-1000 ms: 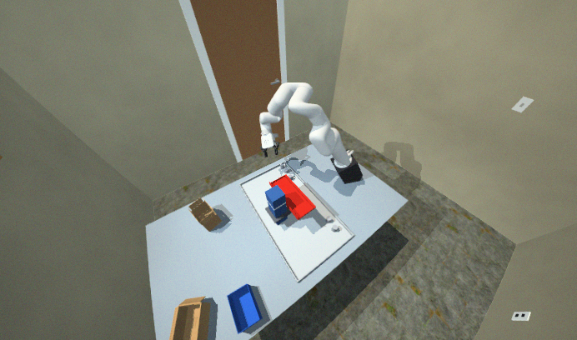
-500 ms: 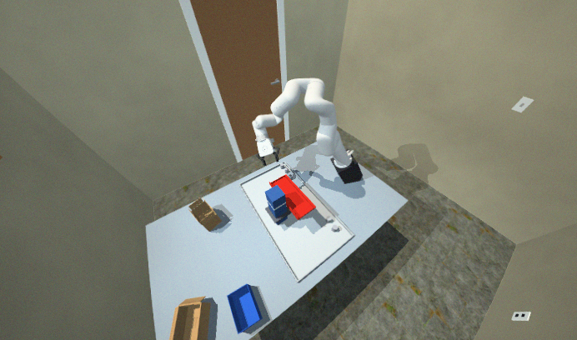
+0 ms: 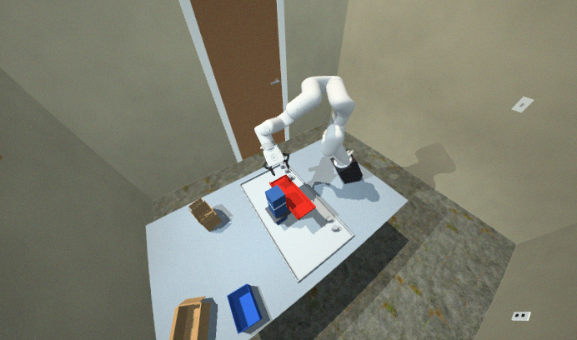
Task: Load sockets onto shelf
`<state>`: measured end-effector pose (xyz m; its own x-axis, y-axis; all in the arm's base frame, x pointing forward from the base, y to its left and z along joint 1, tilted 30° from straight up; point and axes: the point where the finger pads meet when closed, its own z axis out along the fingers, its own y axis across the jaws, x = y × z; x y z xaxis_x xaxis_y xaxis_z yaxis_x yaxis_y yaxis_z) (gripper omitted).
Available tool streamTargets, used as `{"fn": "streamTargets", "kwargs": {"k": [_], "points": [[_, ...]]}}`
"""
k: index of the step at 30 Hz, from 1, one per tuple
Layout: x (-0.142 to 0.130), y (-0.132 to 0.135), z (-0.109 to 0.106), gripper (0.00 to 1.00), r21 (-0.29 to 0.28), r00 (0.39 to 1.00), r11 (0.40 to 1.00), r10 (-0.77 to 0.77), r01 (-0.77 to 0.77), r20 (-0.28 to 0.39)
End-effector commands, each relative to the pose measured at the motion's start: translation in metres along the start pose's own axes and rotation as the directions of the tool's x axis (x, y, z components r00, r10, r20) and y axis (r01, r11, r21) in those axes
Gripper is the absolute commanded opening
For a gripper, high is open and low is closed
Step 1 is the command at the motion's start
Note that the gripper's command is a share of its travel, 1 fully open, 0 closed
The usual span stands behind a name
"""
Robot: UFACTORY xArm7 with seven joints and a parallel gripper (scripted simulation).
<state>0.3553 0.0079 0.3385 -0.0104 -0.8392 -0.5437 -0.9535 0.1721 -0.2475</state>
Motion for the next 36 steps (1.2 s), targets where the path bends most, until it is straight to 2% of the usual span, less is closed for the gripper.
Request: {"fn": "streamTargets", "kwargs": {"k": [1,2,3,4,6,7,10,11,12,13,15,16,18,19,20,21,23,24,27,29,36], "points": [[-0.031,0.023,0.016,1.0,-0.01,0.996,0.998,-0.066,0.066,-0.063],[-0.044,0.039,0.028,1.0,-0.024,0.988,0.994,-0.11,0.108,-0.109],[-0.044,0.039,0.028,1.0,-0.024,0.988,0.994,-0.11,0.108,-0.109],[-0.052,0.055,0.04,1.0,-0.036,0.976,0.988,-0.151,0.147,-0.155],[-0.052,0.055,0.04,1.0,-0.036,0.976,0.988,-0.151,0.147,-0.155],[-0.058,0.071,0.05,1.0,-0.046,0.961,0.982,-0.188,0.182,-0.201],[-0.058,0.071,0.05,1.0,-0.046,0.961,0.982,-0.188,0.182,-0.201],[-0.06,0.085,0.06,1.0,-0.054,0.943,0.975,-0.221,0.214,-0.247],[-0.06,0.085,0.06,1.0,-0.054,0.943,0.975,-0.221,0.214,-0.247],[-0.06,0.098,0.068,1.0,-0.058,0.923,0.968,-0.249,0.242,-0.292],[-0.06,0.098,0.068,1.0,-0.058,0.923,0.968,-0.249,0.242,-0.292],[-0.058,0.109,0.075,1.0,-0.06,0.902,0.962,-0.272,0.268,-0.336],[-0.058,0.109,0.075,1.0,-0.06,0.902,0.962,-0.272,0.268,-0.336],[-0.054,0.119,0.08,1.0,-0.06,0.879,0.955,-0.291,0.29,-0.377],[-0.054,0.119,0.08,1.0,-0.06,0.879,0.955,-0.291,0.29,-0.377],[-0.05,0.126,0.084,1.0,-0.057,0.857,0.949,-0.305,0.31,-0.415],[-0.05,0.126,0.084,1.0,-0.057,0.857,0.949,-0.305,0.31,-0.415],[-0.044,0.133,0.087,1.0,-0.052,0.835,0.943,-0.315,0.328,-0.451],[-0.044,0.133,0.087,1.0,-0.052,0.835,0.943,-0.315,0.328,-0.451],[-0.034,0.141,0.09,1.0,-0.039,0.795,0.933,-0.326,0.358,-0.512],[-0.016,0.147,0.09,1.0,-0.009,0.738,0.918,-0.324,0.396,-0.593]]}}
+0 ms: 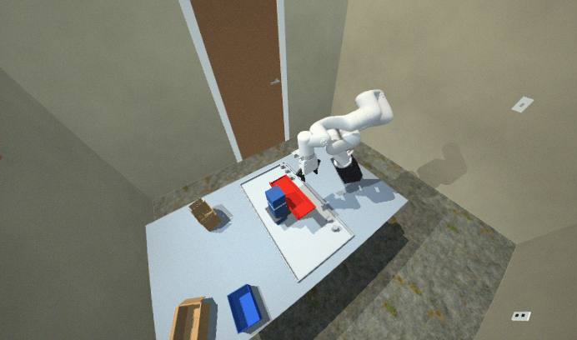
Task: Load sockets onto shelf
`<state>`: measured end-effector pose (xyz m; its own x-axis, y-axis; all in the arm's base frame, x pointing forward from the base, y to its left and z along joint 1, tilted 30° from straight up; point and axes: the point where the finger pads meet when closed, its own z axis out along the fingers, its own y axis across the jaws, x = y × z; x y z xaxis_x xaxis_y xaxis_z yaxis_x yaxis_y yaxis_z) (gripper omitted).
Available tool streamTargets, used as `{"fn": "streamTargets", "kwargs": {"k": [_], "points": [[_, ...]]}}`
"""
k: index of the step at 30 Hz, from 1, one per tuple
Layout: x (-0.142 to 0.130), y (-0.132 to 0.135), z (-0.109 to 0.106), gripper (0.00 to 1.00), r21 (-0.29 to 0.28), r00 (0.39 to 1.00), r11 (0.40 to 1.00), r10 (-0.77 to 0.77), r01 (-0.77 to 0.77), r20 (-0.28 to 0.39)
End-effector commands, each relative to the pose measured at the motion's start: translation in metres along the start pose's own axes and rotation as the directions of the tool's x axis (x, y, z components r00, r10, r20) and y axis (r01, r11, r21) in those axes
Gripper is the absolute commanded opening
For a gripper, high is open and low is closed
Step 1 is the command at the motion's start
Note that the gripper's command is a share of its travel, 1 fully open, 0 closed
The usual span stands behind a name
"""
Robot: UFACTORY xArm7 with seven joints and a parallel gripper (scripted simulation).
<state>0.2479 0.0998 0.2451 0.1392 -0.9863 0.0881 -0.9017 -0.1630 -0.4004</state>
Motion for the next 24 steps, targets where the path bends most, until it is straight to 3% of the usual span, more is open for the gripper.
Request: {"fn": "streamTargets", "kwargs": {"k": [1,6,17,18,24], "points": [[0.0056,0.0085,0.0039,1.0,0.04,0.998,0.999,-0.012,0.015,-0.067],[0.0138,0.0127,0.0064,1.0,0.068,0.993,0.997,-0.013,0.021,-0.114],[0.0144,0.013,0.0066,1.0,0.07,0.993,0.997,-0.013,0.021,-0.117],[0.0144,0.013,0.0066,0.0,0.07,0.993,0.997,-0.013,0.021,-0.117],[0.0144,0.013,0.0066,0.0,0.07,0.993,0.997,-0.013,0.021,-0.117]]}}
